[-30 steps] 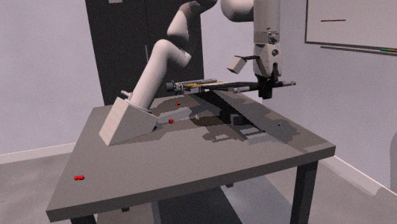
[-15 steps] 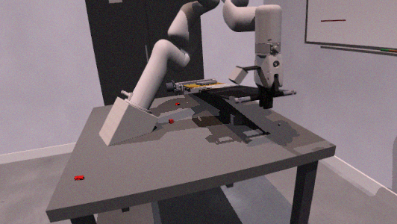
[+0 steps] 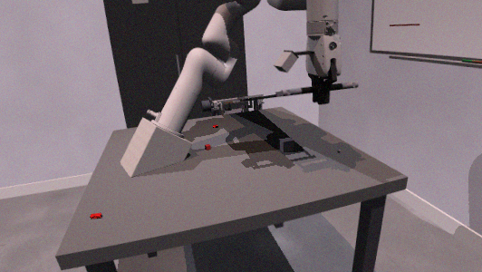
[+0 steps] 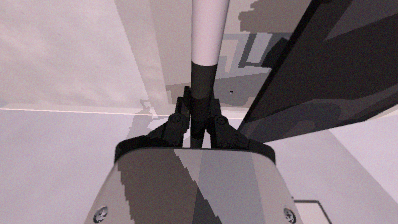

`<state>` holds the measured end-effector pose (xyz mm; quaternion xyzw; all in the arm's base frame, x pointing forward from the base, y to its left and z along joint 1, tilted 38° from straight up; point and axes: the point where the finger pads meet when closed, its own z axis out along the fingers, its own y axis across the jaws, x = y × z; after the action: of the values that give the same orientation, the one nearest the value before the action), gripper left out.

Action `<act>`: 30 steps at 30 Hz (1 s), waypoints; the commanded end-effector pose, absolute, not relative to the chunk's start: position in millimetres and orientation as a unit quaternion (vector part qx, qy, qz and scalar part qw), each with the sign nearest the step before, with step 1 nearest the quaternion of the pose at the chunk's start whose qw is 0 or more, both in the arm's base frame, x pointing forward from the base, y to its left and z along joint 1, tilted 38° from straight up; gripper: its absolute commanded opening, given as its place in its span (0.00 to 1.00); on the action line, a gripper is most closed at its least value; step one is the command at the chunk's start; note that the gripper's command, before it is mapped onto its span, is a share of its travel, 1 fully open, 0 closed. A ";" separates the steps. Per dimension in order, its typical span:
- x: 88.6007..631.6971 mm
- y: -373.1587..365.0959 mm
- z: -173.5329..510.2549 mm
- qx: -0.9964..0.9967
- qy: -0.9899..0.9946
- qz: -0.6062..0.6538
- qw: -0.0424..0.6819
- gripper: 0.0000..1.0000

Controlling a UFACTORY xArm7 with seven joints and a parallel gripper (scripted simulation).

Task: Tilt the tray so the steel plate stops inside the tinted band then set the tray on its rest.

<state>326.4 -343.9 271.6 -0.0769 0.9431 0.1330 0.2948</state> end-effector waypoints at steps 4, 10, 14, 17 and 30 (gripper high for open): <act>362.4 -340.6 220.8 -0.075 0.943 0.131 0.295 0.00; 365.3 -339.9 216.7 -0.075 0.943 0.131 0.295 0.00; 366.0 -339.7 215.7 -0.075 0.943 0.131 0.295 0.00; 366.5 -339.6 215.0 -0.075 0.943 0.131 0.295 0.00; 325.0 -347.0 274.3 -0.075 0.943 0.131 0.295 0.00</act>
<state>355.6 -338.6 228.7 -0.0770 0.9433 0.1361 0.2927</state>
